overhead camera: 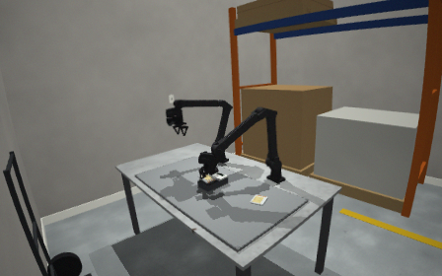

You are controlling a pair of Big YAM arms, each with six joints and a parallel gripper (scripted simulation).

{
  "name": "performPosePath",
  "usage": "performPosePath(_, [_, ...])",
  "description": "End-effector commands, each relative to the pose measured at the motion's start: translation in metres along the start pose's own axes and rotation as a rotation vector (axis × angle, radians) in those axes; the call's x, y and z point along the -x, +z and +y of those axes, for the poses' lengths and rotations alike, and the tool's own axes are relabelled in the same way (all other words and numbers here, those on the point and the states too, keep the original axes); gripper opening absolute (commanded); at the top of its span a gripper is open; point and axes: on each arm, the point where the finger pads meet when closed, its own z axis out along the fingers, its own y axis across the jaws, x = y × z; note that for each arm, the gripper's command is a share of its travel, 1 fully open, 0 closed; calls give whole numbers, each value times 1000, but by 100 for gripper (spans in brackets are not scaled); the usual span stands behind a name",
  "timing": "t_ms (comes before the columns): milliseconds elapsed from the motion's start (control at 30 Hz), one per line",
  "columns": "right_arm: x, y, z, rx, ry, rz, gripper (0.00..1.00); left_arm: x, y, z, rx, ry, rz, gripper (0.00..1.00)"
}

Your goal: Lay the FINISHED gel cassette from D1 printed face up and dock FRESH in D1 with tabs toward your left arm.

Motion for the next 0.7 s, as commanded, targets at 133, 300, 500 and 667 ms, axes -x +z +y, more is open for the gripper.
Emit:
performPosePath(133, [10, -18, -2, -1, -7, -18, 100, 16, -2, 11, 19, 21, -12, 0])
performPosePath(300, [10, -18, -2, -1, -7, -18, 100, 16, -2, 11, 19, 21, -12, 0])
performPosePath(500, [10, -18, -2, -1, -7, -18, 100, 16, -2, 11, 19, 21, -12, 0])
performPosePath(667, [10, -18, -2, -1, -7, -18, 100, 18, -4, 12, 22, 24, -14, 0])
